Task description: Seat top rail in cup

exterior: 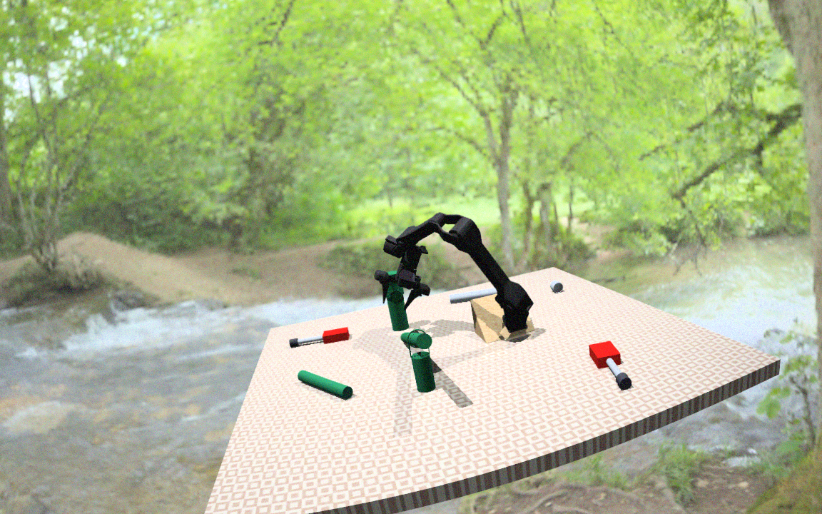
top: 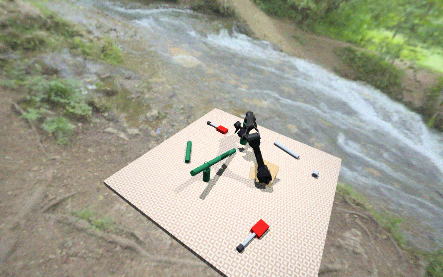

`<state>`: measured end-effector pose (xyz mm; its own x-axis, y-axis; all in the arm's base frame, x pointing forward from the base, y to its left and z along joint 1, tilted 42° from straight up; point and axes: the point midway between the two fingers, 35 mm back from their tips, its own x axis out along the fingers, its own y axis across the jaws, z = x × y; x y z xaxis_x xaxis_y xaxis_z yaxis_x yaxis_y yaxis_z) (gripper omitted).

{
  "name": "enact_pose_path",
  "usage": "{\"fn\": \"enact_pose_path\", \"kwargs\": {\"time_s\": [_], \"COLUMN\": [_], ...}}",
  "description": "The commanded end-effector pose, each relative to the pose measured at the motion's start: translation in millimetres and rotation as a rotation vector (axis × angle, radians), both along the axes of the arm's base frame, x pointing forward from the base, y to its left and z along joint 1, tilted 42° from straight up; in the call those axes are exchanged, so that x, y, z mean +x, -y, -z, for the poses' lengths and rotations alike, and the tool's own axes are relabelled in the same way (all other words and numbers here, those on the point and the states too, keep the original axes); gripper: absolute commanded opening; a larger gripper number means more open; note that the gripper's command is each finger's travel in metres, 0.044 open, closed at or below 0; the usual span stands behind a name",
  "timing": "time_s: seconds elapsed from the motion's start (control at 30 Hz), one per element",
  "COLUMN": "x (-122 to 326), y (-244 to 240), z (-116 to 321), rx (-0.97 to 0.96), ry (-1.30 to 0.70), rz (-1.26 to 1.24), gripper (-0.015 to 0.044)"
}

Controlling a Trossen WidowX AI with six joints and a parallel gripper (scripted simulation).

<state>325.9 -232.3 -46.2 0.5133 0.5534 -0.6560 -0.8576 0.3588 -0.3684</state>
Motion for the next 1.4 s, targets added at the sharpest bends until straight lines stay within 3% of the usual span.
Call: {"fn": "enact_pose_path", "kwargs": {"time_s": [0.0, 0.3, 0.9, 1.37], "x": [1, 2, -13, -13], "y": [0, -2, -33, -33], "z": [-20, -46, -190, -192], "rx": [-0.004, 0.021, 0.814, 0.822], "ry": [0.002, -0.030, -0.903, -0.911], "rz": [0.005, 0.046, 1.140, 1.150], "gripper": [0.0440, 0.0440, 0.0440, 0.0440]}}
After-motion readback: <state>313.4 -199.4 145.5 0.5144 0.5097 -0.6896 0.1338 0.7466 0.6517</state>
